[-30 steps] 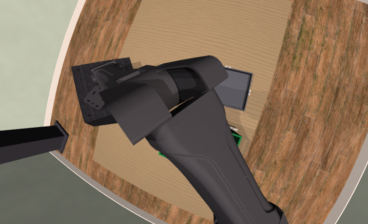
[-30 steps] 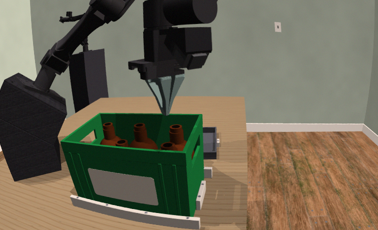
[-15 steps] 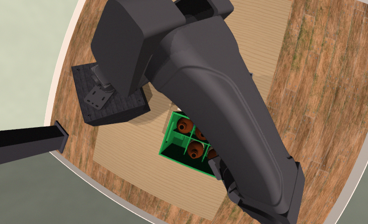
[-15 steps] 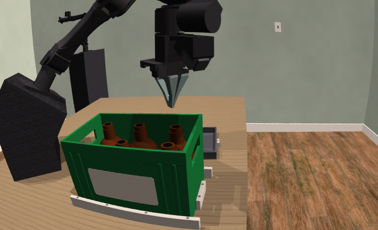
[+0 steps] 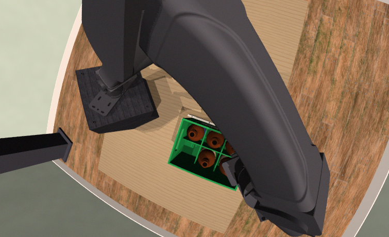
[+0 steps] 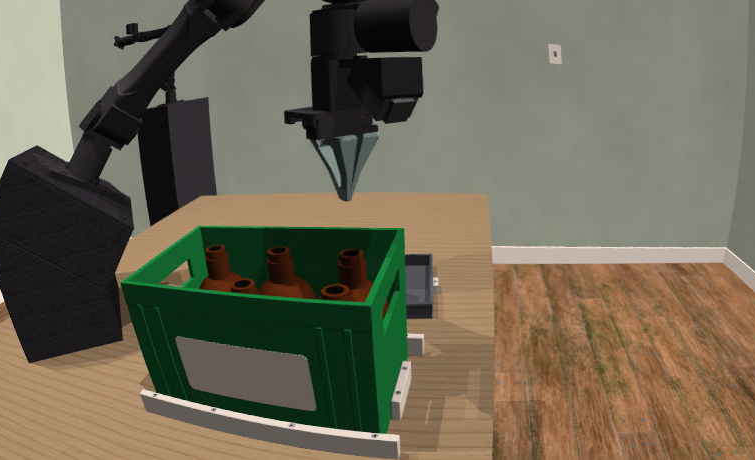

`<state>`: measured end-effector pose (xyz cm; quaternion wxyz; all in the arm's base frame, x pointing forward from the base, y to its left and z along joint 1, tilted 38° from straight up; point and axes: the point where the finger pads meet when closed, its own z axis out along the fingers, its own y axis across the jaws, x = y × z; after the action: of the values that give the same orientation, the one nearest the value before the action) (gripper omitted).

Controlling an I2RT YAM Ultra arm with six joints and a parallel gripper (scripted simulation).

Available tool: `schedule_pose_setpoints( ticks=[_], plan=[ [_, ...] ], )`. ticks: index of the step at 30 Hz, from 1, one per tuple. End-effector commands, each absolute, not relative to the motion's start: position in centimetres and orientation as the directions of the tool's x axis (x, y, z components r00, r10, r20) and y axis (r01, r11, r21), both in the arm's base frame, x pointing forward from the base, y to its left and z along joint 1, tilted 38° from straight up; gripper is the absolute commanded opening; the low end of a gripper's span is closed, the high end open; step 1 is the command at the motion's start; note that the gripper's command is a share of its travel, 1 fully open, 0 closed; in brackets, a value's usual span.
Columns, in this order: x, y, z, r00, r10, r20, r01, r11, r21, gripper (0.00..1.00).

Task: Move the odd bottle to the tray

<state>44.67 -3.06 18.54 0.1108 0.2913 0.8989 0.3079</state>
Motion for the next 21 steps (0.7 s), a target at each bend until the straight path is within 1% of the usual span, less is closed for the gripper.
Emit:
schedule_pose_setpoints(
  ticks=[1,5,6,21],
  plan=[
    [44.64,-4.55,19.47,-0.78,0.624,-0.053,0.463,0.632,0.621,0.0],
    [44.64,-4.55,19.47,-0.78,0.624,-0.053,0.463,0.632,0.621,0.0],
    [45.3,-4.78,20.23,-0.779,0.623,-0.077,0.448,0.638,0.626,0.61],
    [45.3,-4.78,20.23,-0.779,0.622,-0.077,0.448,0.638,0.626,0.61]
  ],
)
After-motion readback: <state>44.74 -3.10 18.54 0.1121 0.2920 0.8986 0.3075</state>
